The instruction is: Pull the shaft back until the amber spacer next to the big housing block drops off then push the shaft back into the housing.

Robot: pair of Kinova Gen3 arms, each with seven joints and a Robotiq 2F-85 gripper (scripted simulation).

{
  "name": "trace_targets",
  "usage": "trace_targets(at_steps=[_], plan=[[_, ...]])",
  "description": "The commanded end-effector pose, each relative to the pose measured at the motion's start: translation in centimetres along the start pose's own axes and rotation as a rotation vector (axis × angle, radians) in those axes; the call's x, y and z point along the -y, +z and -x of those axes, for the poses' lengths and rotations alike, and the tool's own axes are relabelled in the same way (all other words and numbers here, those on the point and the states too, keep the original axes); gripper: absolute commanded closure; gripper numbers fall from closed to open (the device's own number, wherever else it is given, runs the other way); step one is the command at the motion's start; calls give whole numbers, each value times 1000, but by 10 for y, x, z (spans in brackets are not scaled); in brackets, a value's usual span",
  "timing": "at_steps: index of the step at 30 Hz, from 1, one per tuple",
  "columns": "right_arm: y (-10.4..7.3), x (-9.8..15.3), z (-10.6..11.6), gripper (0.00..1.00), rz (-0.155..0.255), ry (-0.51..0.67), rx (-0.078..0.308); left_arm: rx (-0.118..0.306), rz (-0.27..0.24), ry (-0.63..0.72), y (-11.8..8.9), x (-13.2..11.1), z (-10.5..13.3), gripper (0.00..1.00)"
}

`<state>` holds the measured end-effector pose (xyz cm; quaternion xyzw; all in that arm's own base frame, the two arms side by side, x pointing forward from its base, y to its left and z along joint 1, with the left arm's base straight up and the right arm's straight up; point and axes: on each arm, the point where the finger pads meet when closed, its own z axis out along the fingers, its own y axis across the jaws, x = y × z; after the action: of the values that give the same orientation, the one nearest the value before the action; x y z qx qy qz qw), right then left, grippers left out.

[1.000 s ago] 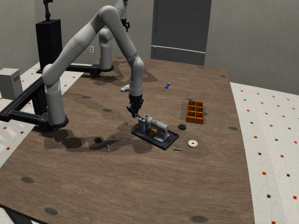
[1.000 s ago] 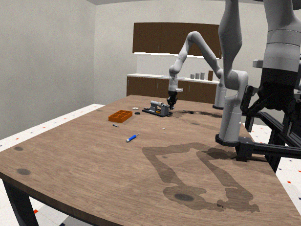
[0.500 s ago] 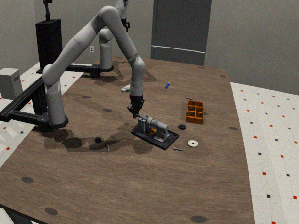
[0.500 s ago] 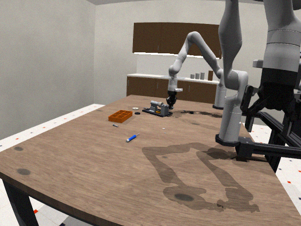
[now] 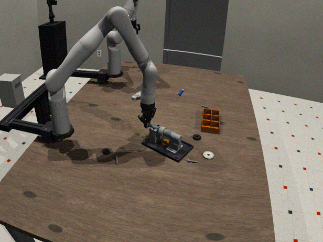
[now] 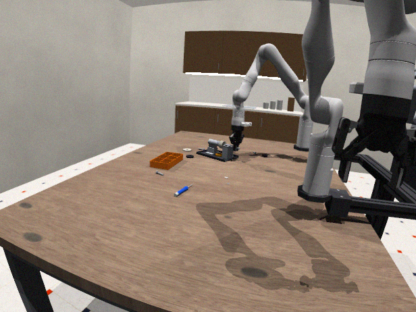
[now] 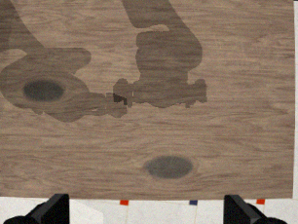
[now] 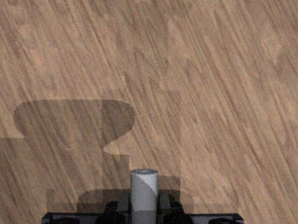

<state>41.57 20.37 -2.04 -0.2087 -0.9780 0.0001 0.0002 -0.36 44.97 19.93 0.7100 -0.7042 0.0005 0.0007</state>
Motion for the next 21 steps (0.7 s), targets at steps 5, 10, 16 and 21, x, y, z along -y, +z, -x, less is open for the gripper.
trace_targets(at_steps=[5, 10, 16, 21], plan=[[-1, -1, 7, 903, 2, 0, 1, 2, 0, 0, -1, 0, 0, 2], [-1, -1, 9, 903, 2, 0, 1, 2, 0, 0, -1, 0, 0, 2], [-1, -1, 9, 903, 2, 0, 1, 2, 0, 0, -1, 0, 0, 2], [-1, -1, 9, 903, 2, 0, 1, 2, 0, 0, -1, 0, 0, 2]])
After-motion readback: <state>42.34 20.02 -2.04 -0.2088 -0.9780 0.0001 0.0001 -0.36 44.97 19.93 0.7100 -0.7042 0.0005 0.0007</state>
